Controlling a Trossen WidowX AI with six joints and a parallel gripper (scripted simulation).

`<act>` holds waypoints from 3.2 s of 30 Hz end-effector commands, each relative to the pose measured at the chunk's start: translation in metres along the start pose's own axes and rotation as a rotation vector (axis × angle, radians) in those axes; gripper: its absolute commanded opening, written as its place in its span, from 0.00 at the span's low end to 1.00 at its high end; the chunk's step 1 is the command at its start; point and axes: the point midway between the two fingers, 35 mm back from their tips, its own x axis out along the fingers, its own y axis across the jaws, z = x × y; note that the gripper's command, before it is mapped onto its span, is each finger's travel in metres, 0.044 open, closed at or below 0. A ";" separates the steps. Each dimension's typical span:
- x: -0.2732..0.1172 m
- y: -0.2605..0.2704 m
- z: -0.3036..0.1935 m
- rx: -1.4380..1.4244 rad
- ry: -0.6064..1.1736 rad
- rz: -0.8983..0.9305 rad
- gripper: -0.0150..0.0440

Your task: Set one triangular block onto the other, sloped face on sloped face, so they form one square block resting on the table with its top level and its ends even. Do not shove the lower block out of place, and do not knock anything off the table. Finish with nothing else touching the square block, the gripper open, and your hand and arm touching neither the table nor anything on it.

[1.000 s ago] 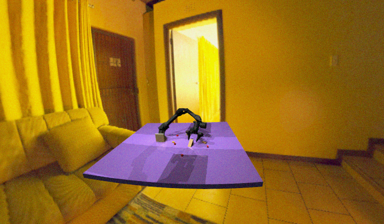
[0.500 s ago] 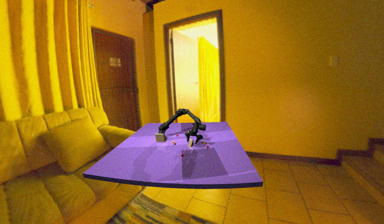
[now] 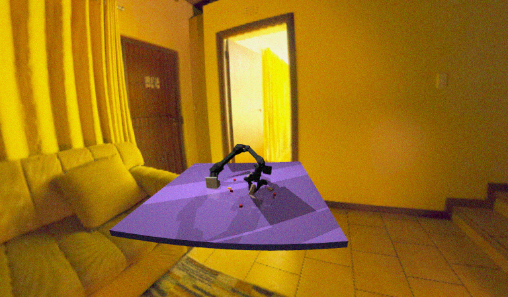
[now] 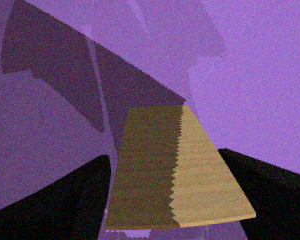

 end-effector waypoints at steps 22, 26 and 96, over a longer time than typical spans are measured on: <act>-0.003 0.000 0.011 0.003 0.143 0.001 0.25; -0.003 0.000 0.018 0.003 0.247 0.002 0.25; -0.018 -0.002 0.115 0.090 1.156 0.047 1.00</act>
